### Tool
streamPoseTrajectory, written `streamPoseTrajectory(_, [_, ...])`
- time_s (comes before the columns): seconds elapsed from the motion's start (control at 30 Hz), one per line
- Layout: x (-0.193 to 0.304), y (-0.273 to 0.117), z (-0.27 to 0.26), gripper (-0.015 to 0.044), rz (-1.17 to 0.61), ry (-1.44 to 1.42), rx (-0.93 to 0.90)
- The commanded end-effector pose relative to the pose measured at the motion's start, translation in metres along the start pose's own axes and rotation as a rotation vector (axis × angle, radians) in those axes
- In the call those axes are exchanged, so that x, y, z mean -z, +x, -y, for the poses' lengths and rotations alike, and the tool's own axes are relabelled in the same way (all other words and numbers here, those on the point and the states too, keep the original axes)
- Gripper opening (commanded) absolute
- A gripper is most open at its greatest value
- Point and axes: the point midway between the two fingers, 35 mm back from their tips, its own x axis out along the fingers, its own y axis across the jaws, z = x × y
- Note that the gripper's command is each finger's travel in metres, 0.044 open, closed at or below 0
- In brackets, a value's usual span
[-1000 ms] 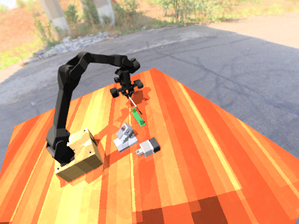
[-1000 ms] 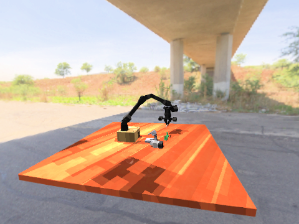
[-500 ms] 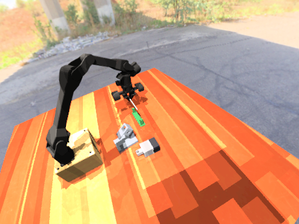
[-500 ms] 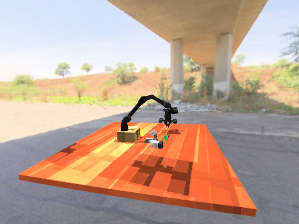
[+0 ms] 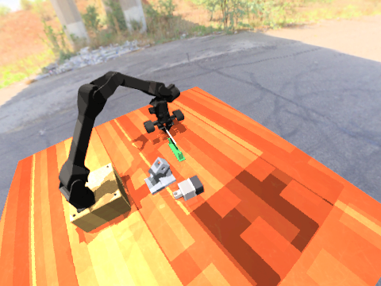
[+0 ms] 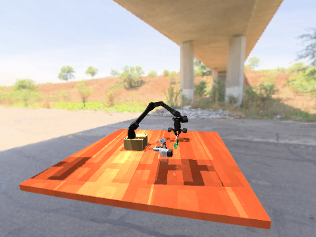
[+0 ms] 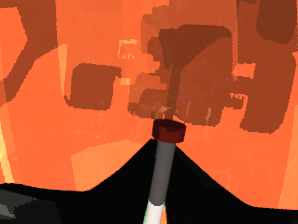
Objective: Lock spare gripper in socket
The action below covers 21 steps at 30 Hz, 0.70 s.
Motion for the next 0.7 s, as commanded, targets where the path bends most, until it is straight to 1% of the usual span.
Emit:
streamPoseTrajectory(0.0, [0.002, 0.006, -0.001, 0.0000, -0.001, 0.007, -0.001])
streamPoseTrajectory(0.33, [0.005, 0.021, -0.001, 0.0000, 0.002, 0.006, 0.005])
streamPoseTrajectory(0.63, [0.005, 0.022, -0.001, 0.0000, 0.002, 0.006, 0.005])
streamPoseTrajectory(0.67, [0.005, 0.022, -0.001, 0.0026, 0.002, -0.001, 0.004])
